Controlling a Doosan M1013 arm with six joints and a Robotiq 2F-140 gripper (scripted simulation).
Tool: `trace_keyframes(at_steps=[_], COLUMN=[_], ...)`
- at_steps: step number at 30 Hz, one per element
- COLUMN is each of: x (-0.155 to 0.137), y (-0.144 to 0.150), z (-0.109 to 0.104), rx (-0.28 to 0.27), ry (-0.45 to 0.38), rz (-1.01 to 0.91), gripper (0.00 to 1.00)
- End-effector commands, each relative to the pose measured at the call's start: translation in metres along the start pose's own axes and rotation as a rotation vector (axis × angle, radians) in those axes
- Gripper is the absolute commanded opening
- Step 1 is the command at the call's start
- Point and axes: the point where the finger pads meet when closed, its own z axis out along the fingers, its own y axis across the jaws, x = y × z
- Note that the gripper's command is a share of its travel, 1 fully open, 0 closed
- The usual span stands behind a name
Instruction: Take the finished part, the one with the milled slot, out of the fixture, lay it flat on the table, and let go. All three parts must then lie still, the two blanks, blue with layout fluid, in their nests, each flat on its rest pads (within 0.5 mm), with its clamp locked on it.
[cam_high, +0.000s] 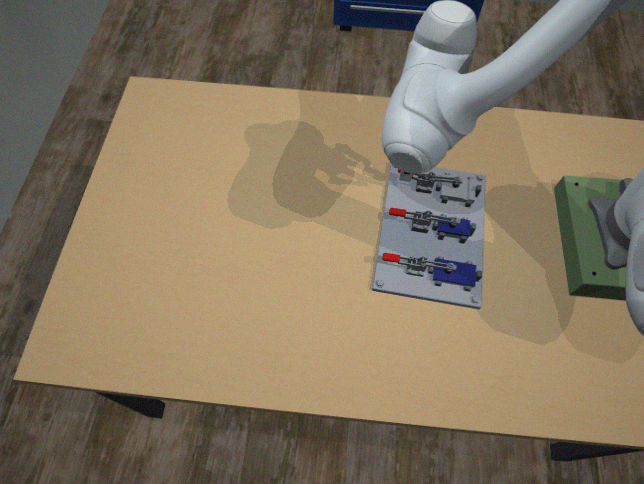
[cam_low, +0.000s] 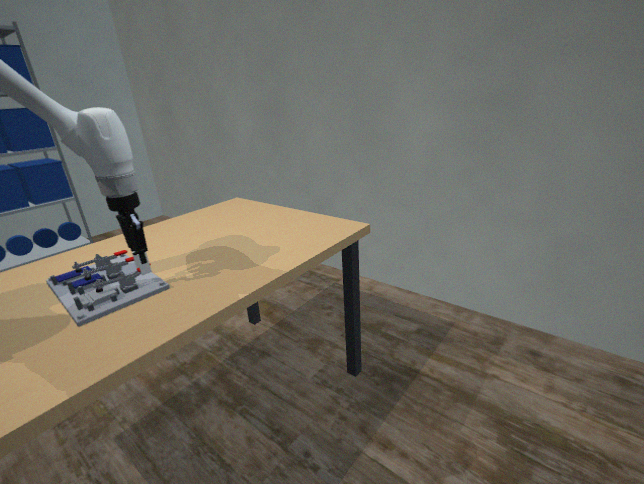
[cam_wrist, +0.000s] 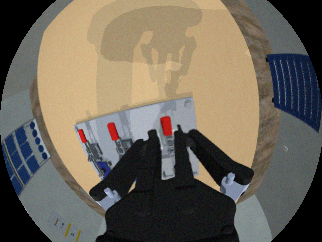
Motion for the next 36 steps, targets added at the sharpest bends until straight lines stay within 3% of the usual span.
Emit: trace_keyframes(at_steps=[1, 36], x=[-0.005, -0.027], y=[-0.001, -0.001], z=[-0.003, -0.017], rx=[0.003, 0.003], ry=[-0.005, -0.005], rz=[0.007, 0.007], gripper=[0.11, 0.11])
